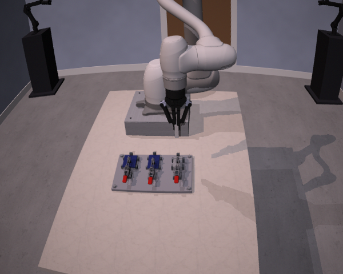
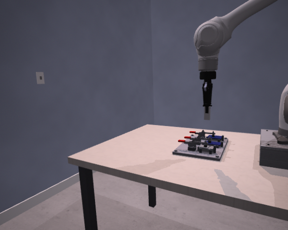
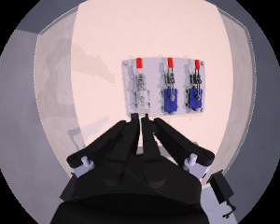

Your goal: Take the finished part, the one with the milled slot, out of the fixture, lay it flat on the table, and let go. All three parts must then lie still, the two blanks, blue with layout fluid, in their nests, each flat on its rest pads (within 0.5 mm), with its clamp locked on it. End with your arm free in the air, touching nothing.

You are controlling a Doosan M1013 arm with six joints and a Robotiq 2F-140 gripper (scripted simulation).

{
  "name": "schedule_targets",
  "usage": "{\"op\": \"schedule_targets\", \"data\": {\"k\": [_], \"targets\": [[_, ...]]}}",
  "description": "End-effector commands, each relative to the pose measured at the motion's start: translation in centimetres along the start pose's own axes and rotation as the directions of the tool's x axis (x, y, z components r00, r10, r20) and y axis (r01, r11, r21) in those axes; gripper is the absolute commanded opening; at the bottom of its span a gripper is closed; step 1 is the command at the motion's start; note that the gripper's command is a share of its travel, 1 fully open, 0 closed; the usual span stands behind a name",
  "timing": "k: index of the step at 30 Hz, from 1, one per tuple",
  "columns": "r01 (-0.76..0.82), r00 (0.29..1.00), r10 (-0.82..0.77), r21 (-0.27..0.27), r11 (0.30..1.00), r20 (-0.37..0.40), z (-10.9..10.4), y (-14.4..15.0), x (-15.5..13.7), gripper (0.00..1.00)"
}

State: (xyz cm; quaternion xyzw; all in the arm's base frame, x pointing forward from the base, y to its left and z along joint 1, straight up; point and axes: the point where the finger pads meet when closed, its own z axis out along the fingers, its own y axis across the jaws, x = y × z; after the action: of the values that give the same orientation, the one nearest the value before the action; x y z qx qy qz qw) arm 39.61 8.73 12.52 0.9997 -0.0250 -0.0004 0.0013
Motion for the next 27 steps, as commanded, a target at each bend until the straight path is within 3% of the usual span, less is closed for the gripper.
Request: {"op": "schedule_targets", "data": {"k": [1, 17, 18, 27], "targets": [[0.0, 1.0, 0.0, 0.0, 1.0, 0.0, 0.0, 0.0, 0.0, 0.0], [0.0, 1.0, 0.0, 0.0, 1.0, 0.0, 0.0, 0.0, 0.0, 0.0], [0.0, 1.0, 0.0, 0.0, 1.0, 0.0, 0.0, 0.0, 0.0, 0.58], [0.0, 1.0, 0.0, 0.0, 1.0, 0.0, 0.0, 0.0, 0.0, 0.58]]}}
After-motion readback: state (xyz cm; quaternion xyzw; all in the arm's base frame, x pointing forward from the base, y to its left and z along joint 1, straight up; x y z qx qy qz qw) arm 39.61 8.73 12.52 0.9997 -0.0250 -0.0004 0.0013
